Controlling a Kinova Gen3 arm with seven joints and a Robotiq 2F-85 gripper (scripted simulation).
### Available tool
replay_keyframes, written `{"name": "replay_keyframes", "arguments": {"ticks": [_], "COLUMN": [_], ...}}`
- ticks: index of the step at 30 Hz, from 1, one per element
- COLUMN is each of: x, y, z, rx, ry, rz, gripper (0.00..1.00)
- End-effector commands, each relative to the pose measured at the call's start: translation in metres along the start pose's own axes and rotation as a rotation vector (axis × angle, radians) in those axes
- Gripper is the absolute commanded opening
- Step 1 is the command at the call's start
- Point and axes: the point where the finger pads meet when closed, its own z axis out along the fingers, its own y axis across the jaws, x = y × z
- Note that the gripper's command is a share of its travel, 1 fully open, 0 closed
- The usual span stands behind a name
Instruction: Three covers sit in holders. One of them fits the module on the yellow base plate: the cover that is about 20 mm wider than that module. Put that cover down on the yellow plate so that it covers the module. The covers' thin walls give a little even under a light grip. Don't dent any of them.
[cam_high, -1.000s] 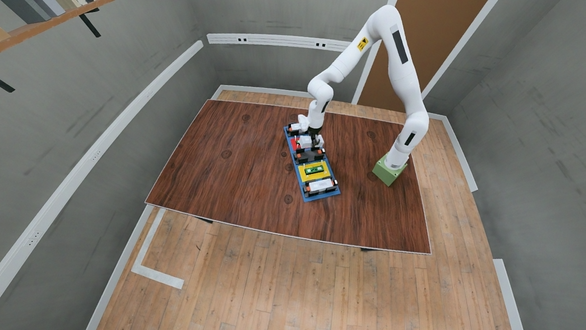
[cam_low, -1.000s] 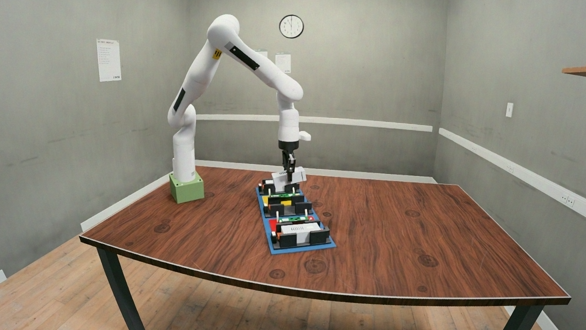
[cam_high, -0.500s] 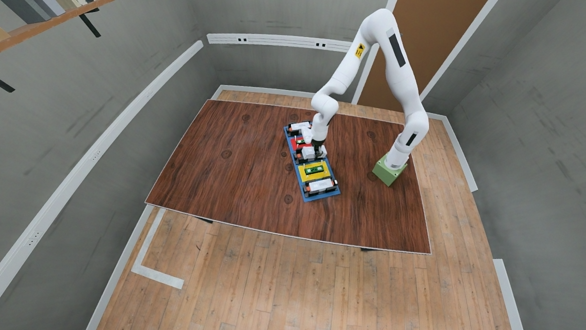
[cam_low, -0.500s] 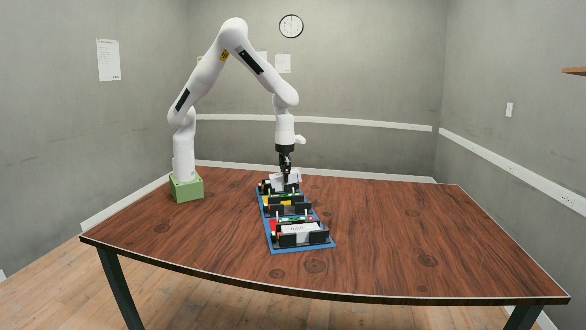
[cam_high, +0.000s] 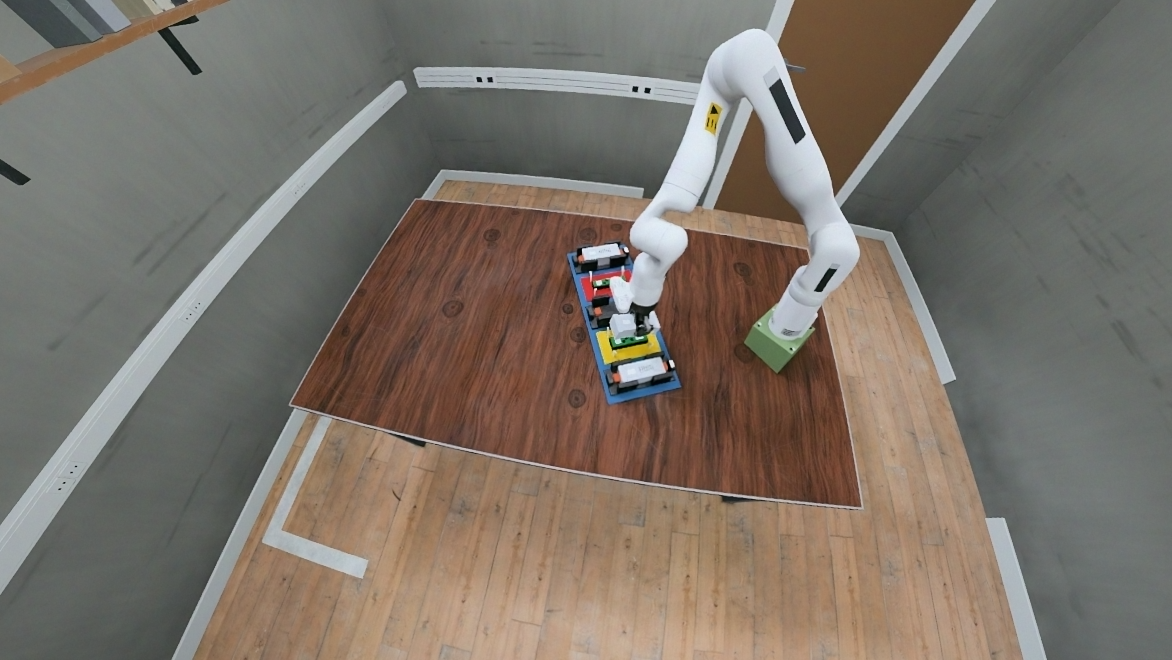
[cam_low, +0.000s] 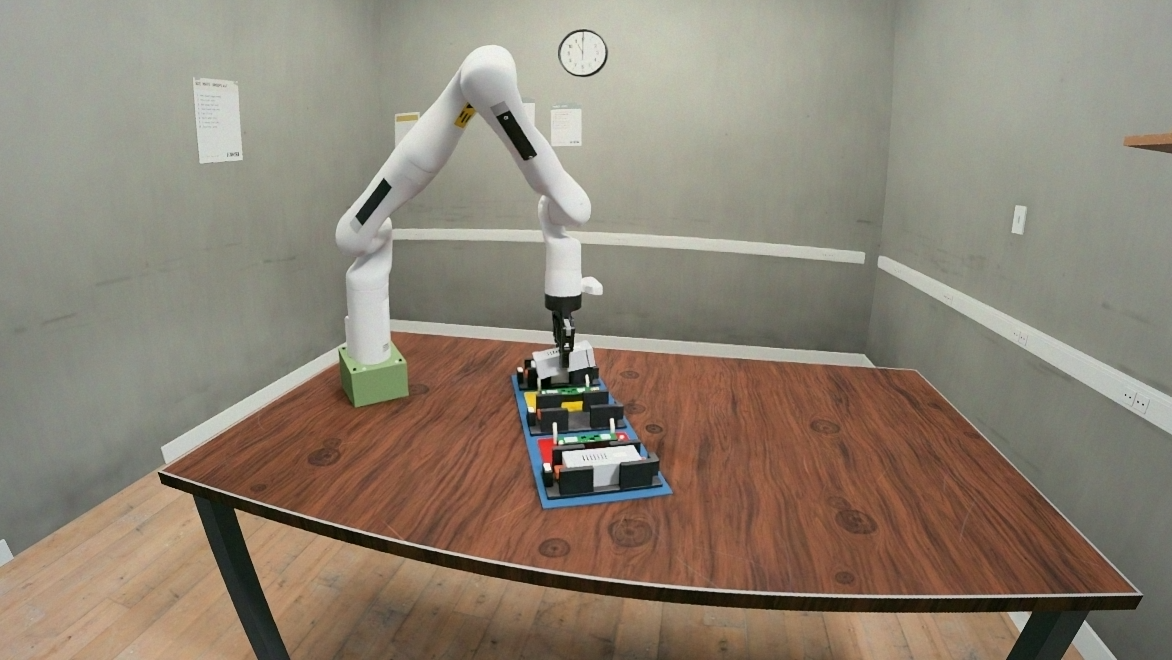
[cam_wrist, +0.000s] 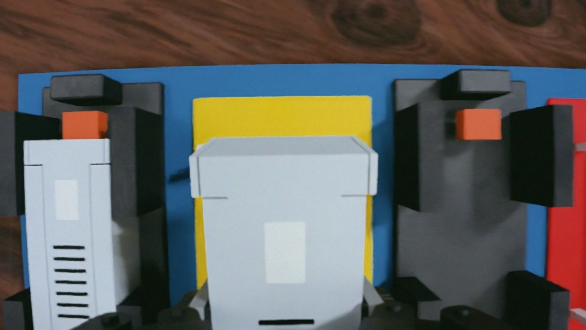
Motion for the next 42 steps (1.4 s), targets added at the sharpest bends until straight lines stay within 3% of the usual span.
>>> {"name": "replay_keyframes", "arguments": {"ticks": [1, 31, 42], "x": [0.001, 0.002, 0.002], "y": [-0.001, 0.000, 0.000], "z": [0.000, 0.029, 0.031], "rx": [-0.003, -0.003, -0.003], "ry": [0.003, 0.003, 0.003], "rz": [0.001, 0.001, 0.001], "gripper": [0.00, 0.00, 0.00]}}
